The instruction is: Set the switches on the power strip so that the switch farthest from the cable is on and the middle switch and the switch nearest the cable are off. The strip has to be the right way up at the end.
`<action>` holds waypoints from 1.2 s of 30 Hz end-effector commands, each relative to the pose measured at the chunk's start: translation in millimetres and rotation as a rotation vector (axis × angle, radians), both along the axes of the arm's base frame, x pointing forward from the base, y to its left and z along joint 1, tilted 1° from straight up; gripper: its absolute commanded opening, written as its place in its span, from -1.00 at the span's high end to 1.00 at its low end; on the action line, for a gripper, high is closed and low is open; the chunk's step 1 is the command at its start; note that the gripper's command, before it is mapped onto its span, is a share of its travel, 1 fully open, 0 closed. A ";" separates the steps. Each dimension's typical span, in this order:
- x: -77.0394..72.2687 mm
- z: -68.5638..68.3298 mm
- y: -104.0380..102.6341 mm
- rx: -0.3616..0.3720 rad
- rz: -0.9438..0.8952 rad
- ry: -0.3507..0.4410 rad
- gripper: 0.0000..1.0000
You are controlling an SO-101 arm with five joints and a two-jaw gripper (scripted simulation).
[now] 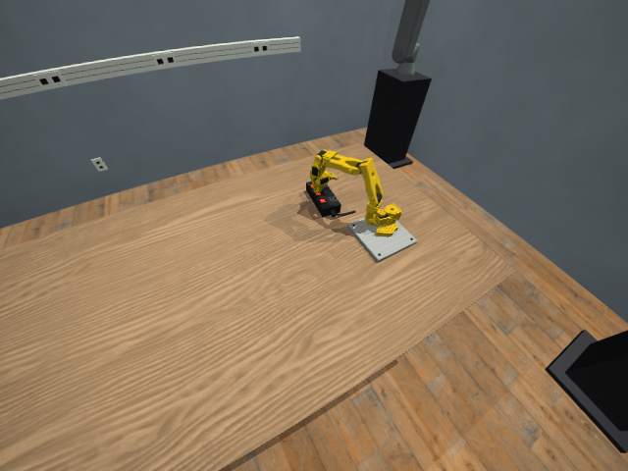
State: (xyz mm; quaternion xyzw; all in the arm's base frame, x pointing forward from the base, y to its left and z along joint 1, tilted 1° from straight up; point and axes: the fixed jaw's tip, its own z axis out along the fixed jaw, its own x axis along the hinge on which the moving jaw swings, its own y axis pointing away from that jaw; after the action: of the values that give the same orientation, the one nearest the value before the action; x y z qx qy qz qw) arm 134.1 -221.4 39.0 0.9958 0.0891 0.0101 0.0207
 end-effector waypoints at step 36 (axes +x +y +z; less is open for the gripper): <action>-3.5 -14.9 3.9 0.038 0.004 0.023 1.00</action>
State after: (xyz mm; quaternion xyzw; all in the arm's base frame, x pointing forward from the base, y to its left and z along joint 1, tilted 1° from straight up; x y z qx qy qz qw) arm 135.6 -222.4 34.4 0.9954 0.0900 0.0163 0.0299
